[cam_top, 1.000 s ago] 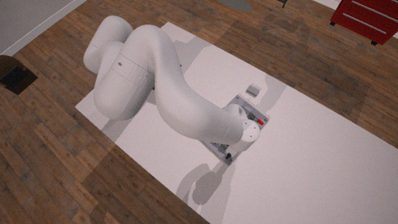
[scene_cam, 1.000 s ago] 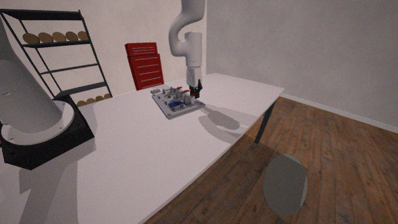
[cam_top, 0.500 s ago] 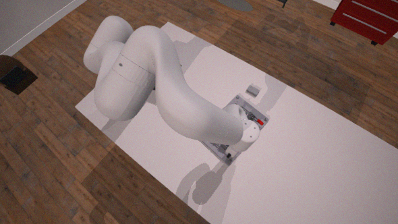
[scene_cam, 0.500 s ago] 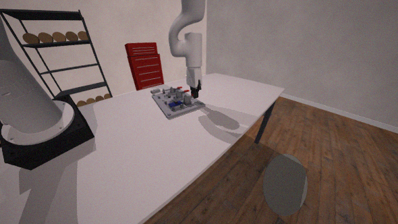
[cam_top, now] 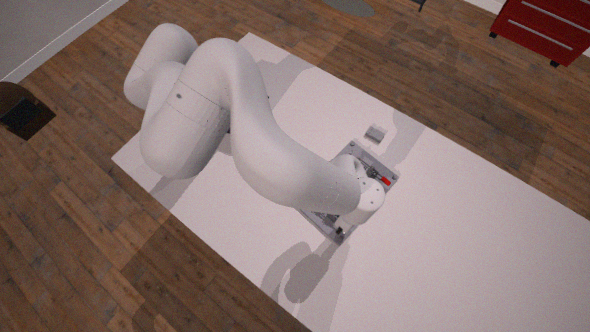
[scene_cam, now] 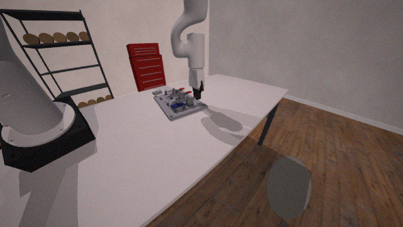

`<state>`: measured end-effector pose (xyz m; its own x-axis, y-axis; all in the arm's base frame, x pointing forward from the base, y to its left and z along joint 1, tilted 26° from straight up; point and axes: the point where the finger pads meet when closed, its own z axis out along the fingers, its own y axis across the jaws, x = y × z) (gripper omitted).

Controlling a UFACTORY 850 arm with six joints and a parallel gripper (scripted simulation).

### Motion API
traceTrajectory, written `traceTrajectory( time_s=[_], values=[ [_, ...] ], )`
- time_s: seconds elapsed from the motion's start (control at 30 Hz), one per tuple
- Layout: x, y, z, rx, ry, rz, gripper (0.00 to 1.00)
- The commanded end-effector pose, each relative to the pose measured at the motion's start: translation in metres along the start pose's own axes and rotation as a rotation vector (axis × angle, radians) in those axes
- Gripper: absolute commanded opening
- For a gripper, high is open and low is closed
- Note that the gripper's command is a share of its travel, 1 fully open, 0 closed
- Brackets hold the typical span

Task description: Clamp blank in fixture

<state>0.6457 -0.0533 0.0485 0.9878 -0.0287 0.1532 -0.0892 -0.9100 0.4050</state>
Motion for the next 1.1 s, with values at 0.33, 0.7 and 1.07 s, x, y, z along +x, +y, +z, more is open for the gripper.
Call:
traceTrajectory(
  time_s=[0.33, 0.7, 1.07],
  values=[
    [0.0009, -0.0001, -0.0008, 0.000, 0.002, 0.000, 0.00],
    [0.0028, -0.0001, 0.0040, 0.000, 0.002, 0.000, 0.00],
    [0.0029, -0.0001, 0.0041, 0.000, 0.002, 0.000, 0.47]
  ],
)
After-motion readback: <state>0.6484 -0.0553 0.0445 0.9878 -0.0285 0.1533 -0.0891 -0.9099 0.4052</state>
